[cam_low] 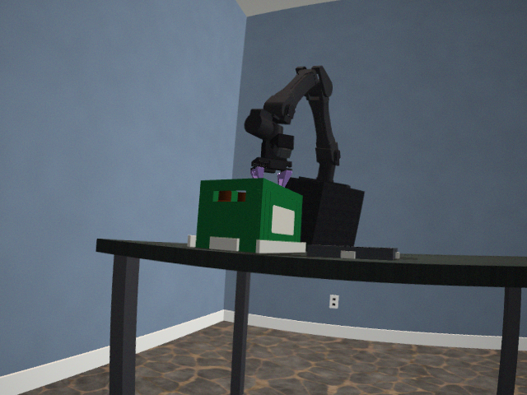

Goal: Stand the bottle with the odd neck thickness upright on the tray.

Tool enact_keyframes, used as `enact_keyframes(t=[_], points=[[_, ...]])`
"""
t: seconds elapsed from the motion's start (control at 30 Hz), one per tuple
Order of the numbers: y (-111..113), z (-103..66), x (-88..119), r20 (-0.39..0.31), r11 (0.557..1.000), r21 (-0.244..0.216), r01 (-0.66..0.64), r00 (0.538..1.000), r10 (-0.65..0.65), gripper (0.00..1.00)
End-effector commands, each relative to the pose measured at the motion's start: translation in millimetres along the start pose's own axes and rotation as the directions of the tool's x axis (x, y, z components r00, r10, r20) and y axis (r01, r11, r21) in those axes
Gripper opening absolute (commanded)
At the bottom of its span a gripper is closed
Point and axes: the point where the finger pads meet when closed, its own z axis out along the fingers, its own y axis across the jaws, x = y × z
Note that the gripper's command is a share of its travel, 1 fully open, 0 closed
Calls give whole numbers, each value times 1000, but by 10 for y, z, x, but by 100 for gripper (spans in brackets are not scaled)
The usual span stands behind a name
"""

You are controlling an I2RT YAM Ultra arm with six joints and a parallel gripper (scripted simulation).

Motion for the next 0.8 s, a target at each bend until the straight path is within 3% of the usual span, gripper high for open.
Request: enact_keyframes(t=[0.0, 0.1, 0.13, 0.4, 0.77], points=[[34, 97, 26, -2, 1000, -4, -6, 1000, 6, 61], [37, 103, 24, -2, 1000, -4, -5, 1000, 5, 61], [-21, -30, -34, 20, 1000, 25, -1, 1000, 0, 61], [7, 73, 1, 7, 1000, 8, -3, 1000, 3, 61], [13, 85, 6, 6, 1000, 6, -4, 1000, 4, 61]])
